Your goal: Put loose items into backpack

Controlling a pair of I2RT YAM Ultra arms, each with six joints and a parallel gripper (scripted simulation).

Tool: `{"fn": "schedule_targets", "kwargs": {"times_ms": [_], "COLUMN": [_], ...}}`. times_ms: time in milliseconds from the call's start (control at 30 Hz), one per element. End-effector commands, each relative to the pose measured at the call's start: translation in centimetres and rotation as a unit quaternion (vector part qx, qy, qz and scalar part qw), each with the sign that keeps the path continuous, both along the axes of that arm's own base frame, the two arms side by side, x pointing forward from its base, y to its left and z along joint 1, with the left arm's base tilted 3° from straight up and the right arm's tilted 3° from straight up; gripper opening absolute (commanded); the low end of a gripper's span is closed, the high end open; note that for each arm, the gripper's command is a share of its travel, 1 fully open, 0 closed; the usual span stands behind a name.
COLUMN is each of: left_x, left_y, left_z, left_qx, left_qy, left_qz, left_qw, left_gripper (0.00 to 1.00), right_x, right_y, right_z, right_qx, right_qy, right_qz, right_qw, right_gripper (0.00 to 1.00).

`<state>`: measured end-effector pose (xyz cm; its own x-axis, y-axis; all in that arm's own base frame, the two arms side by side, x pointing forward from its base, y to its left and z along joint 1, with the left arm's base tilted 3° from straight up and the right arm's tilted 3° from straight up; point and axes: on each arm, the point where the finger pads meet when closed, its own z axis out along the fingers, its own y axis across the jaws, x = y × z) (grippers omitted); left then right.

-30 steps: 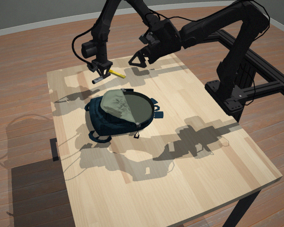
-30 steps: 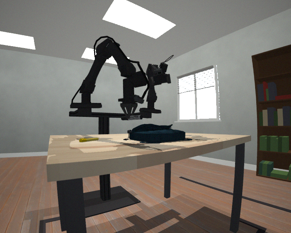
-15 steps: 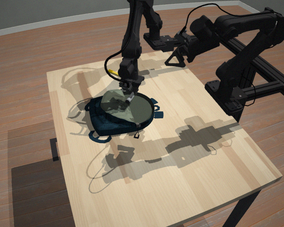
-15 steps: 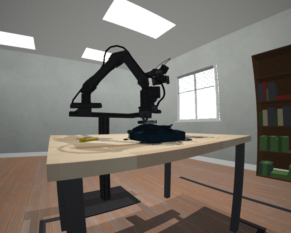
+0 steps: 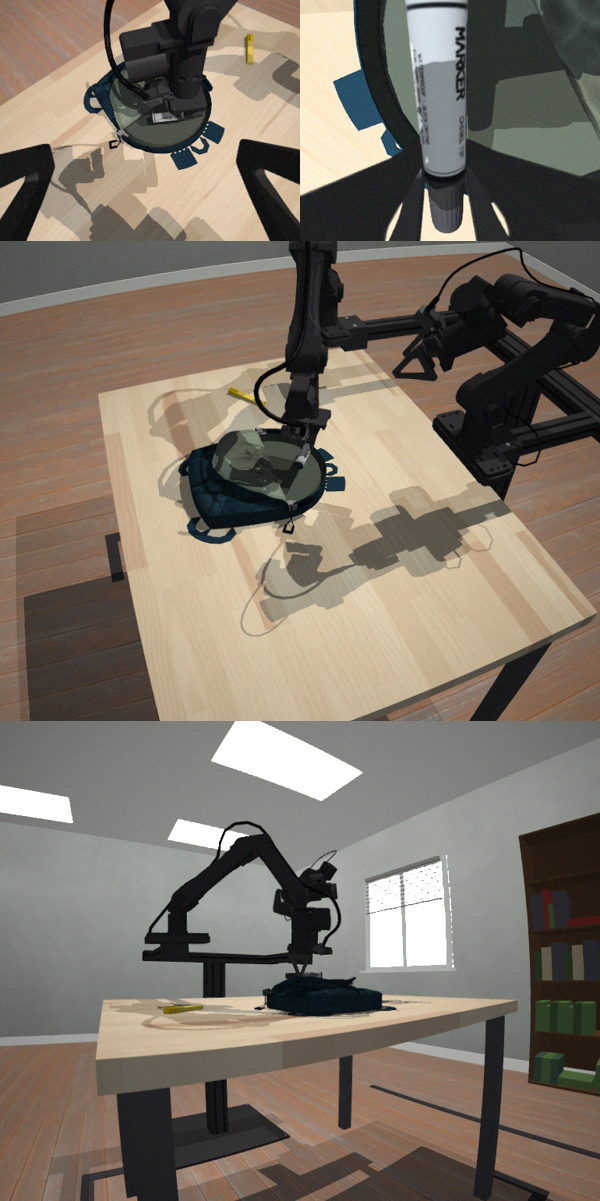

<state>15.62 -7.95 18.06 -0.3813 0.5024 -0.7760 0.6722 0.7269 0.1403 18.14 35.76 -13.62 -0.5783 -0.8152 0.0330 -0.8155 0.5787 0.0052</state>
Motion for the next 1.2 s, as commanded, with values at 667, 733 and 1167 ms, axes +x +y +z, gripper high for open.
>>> {"fn": "schedule_targets", "kwargs": {"times_ms": [667,733,1167], "left_x": [-5.1,-5.2,-5.7], "left_y": [-0.4,-0.4,-0.4], "left_z": [-2.0,-2.0,-2.4], "left_qx": [-0.007,-0.007,-0.004], "left_qy": [0.017,0.018,0.026], "left_qz": [0.006,0.007,0.011], "left_qw": [1.000,1.000,1.000], "left_gripper": [1.00,1.00,1.00], "right_x": [0.6,0.6,0.4], "right_y": [0.7,0.7,0.4], "right_z": [-4.4,-4.6,-5.1], "right_qx": [0.008,0.008,0.003], "right_qy": [-0.007,-0.007,-0.004], "right_qz": [-0.003,-0.003,-0.002], "right_qw": [1.000,1.000,1.000], "right_gripper": [0.15,0.15,0.15]}}
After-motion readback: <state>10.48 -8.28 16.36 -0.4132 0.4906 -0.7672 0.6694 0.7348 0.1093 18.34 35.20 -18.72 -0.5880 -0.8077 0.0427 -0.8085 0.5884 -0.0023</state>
